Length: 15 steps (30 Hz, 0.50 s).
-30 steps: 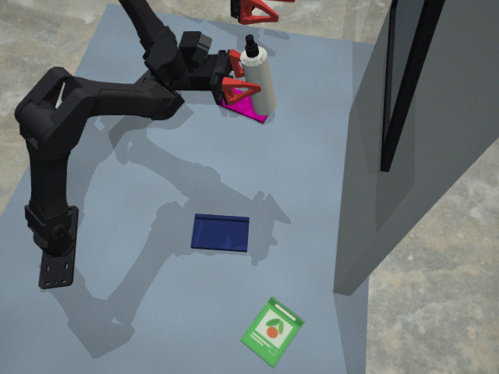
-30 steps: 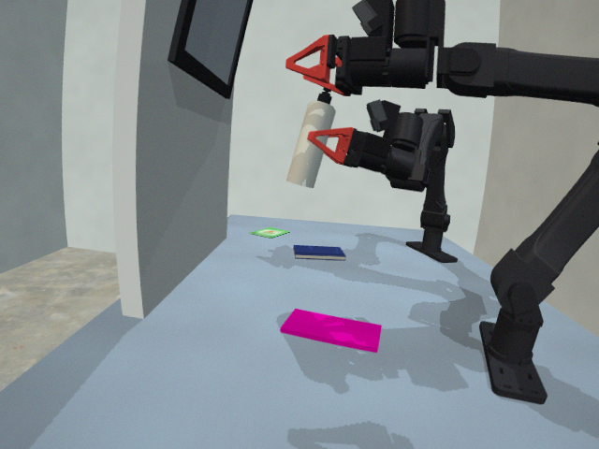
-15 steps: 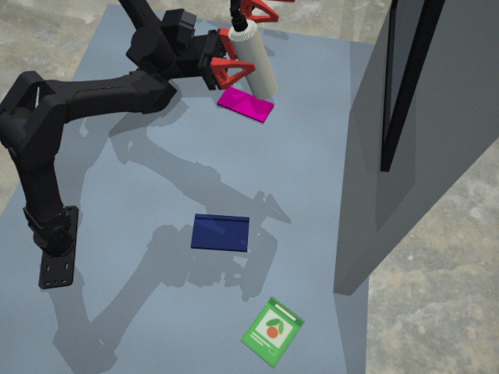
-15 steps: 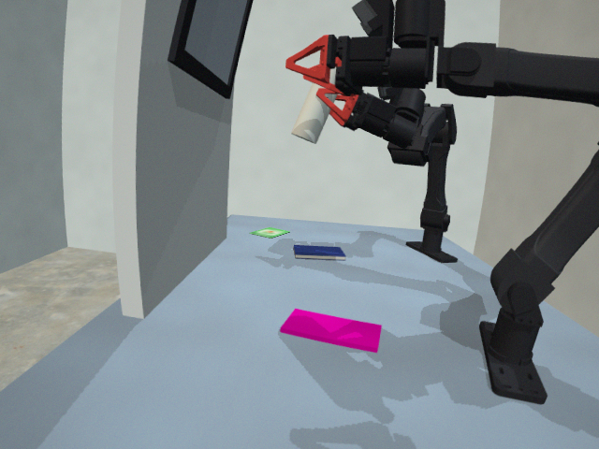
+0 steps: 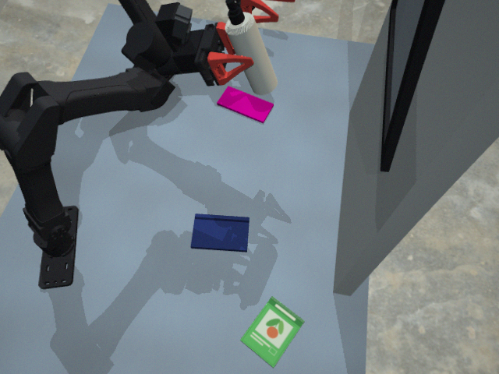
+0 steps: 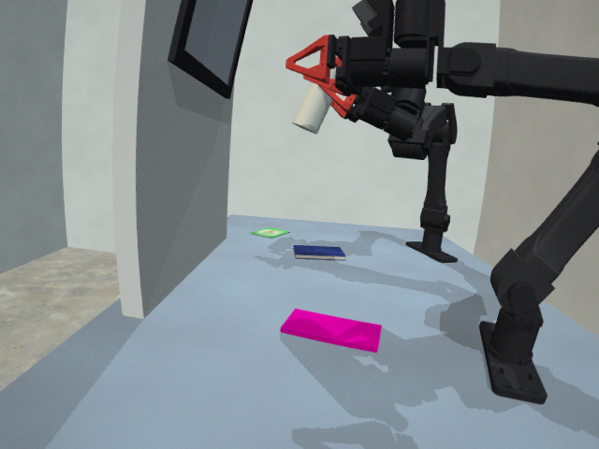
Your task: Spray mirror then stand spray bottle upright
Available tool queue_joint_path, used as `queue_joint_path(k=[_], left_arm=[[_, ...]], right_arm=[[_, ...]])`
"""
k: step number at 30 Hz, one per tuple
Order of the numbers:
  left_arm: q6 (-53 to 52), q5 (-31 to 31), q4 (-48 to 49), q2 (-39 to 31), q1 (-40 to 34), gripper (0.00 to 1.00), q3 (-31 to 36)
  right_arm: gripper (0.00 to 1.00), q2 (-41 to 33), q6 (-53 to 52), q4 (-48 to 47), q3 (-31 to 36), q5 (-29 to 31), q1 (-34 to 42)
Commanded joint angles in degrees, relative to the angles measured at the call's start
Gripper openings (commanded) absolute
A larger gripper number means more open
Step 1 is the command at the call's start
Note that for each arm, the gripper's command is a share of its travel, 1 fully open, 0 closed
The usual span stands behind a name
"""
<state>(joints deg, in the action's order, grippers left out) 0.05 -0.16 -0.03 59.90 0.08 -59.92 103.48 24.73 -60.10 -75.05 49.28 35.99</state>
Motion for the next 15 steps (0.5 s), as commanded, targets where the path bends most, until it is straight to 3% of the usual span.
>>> queue_joint_path(k=[1, 4, 5, 15], left_arm=[[-0.43, 0.39, 0.35, 0.60, -0.04, 0.67, -2.03], [-0.43, 0.39, 0.35, 0.60, -0.04, 0.67, -2.03], [-0.43, 0.39, 0.35, 0.60, -0.04, 0.00, -2.03], [-0.40, 0.39, 0.35, 0.60, -0.04, 0.00, -2.03]], right_arm=[[0.00, -2.03, 0.14, 0.82, -2.68, -1.03, 0.21], [0.00, -2.26, 0.23, 1.00, -2.87, -1.01, 0.37], [0.00, -2.19, 0.40, 1.12, -3.17, -0.98, 0.53], [0.00, -1.23, 0.40, 0.52, -3.30, -0.88, 0.04]])
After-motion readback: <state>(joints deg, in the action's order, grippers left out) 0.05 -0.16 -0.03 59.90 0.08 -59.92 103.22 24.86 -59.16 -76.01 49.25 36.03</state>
